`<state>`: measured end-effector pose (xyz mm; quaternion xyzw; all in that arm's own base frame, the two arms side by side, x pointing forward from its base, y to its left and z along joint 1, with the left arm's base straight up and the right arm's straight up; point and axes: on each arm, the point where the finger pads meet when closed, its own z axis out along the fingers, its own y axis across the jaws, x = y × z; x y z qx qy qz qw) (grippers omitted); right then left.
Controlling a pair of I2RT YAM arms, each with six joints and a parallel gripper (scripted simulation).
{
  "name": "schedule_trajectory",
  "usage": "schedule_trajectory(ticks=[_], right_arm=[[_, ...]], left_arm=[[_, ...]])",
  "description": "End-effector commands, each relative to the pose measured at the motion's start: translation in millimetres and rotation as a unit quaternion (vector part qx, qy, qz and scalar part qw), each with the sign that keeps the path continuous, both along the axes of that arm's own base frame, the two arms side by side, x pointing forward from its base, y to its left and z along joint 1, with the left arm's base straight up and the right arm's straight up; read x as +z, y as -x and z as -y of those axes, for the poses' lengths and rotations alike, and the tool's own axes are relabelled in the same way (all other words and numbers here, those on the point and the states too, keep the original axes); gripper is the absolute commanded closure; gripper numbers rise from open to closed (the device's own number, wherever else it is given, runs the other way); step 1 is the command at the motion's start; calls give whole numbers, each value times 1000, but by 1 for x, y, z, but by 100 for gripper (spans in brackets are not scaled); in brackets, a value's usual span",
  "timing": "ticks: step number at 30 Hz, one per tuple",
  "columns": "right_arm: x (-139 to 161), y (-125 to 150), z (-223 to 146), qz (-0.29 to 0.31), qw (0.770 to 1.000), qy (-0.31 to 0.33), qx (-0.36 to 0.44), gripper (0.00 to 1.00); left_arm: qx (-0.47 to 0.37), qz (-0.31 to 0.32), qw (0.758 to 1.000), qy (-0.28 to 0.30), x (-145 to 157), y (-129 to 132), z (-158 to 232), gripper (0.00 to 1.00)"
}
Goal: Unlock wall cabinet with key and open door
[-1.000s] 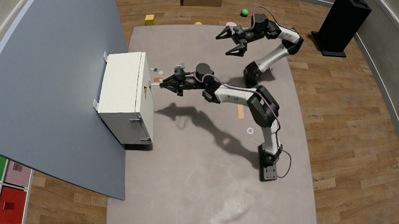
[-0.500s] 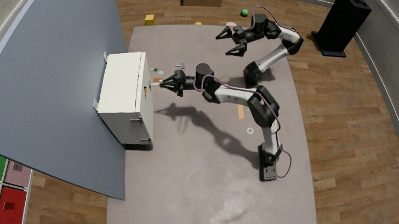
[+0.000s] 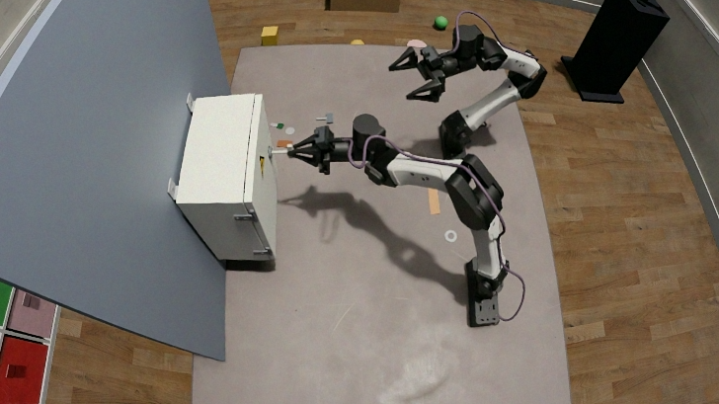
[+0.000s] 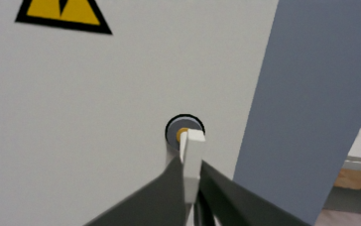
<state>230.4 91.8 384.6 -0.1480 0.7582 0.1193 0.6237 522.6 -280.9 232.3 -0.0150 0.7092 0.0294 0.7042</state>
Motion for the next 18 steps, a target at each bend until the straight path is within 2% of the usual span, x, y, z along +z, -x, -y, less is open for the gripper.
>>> schedule_trajectory(ticks=[1,18], right_arm=[[1,0,1,0,1000,-2,-3,0],[1,0,1,0,1000,-2,-3,0]], left_arm=[[-3,16,1000,26,16,2,-7,97],[-107,21,994,22,18,47,-21,97]])
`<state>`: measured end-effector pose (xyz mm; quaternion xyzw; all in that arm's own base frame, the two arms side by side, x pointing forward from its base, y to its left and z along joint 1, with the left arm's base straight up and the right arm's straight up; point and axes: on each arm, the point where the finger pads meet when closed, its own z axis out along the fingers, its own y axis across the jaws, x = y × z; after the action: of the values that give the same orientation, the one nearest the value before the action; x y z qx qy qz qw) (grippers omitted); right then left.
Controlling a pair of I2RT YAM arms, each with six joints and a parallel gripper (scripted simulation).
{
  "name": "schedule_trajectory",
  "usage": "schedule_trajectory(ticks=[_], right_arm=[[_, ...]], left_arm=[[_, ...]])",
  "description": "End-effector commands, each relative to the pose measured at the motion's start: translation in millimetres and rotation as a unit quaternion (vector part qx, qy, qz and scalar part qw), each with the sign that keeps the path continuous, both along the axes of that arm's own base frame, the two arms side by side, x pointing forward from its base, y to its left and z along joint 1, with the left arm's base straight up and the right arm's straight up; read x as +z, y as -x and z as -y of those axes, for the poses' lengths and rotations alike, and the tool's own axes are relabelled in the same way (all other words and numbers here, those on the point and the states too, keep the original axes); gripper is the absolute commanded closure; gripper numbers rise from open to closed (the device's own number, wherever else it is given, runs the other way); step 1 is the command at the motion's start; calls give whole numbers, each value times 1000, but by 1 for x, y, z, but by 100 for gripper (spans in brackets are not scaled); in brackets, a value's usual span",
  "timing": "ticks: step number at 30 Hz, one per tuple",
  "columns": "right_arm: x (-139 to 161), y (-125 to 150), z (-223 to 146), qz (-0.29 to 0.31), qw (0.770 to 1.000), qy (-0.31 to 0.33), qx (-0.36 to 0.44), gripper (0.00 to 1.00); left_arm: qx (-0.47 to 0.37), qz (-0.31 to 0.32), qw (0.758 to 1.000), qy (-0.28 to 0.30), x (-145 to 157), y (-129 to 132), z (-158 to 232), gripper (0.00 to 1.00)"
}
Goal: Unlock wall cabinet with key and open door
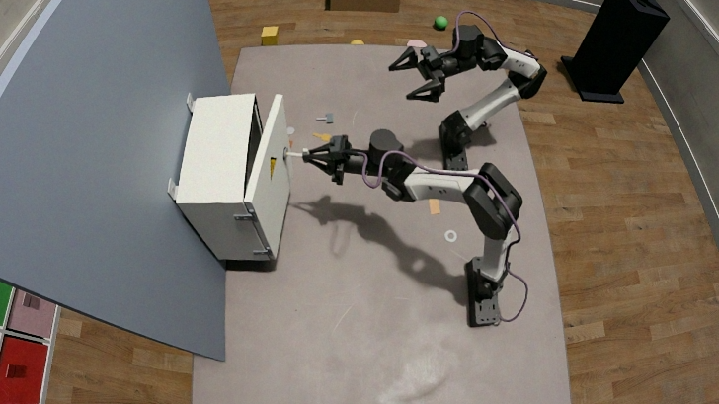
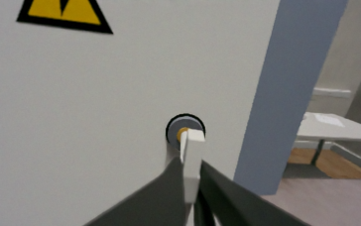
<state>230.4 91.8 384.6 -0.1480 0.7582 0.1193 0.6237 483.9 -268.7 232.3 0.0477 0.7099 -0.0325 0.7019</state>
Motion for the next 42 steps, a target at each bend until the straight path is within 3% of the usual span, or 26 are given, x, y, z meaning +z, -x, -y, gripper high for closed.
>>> schedule_trajectory(ticks=[1,29,42], right_arm=[[1,0,1,0,1000,-2,-3,0],[1,0,1,0,1000,-2,-3,0],[1,0,1,0,1000,-2,-3,0]], left_arm=[[-26,22,999,24,18,11,-10,97],[-220,23,975,20,15,81,-59,97],[-237,10,971,17,3,83,-63,97]])
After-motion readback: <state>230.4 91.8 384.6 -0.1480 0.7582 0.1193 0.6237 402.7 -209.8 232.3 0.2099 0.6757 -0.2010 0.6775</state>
